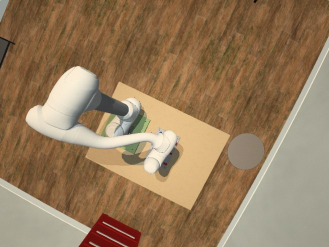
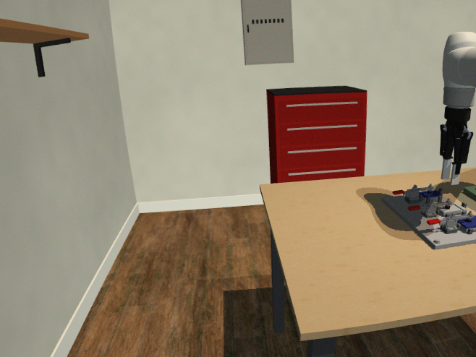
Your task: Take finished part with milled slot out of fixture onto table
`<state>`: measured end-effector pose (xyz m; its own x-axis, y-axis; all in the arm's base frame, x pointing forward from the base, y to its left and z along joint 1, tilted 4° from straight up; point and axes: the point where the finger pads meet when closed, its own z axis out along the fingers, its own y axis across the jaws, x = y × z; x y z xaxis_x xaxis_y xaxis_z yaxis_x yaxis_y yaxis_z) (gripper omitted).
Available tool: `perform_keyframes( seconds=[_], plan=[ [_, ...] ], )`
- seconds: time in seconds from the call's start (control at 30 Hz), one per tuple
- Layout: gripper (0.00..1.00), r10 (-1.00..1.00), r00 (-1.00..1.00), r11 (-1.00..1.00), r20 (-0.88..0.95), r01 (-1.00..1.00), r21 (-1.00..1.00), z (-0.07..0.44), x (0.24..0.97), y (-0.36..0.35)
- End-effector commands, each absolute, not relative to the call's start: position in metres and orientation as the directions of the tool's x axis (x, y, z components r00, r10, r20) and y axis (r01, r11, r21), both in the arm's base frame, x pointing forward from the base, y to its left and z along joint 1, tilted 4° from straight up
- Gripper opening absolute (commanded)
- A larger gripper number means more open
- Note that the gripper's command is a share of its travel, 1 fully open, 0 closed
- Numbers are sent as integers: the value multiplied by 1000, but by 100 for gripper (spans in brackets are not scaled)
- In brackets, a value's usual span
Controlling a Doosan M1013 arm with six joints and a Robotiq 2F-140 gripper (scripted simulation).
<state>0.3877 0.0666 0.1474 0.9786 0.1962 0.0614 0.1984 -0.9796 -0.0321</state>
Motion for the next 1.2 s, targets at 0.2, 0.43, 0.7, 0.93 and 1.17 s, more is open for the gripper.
perform_keyframes(
  seconds=[0.2, 0.43, 0.7, 0.93, 1.17],
  plan=[
    [28, 196, 979, -980, 61, 198, -32, 150, 432, 75],
    [28, 196, 979, -980, 61, 198, -32, 153, 478, 85],
    [28, 196, 979, -980, 61, 198, -32, 155, 502, 90],
    [28, 196, 979, -980, 61, 198, -32, 154, 503, 90],
    [28, 196, 979, -980, 61, 198, -32, 147, 503, 90]
  ],
)
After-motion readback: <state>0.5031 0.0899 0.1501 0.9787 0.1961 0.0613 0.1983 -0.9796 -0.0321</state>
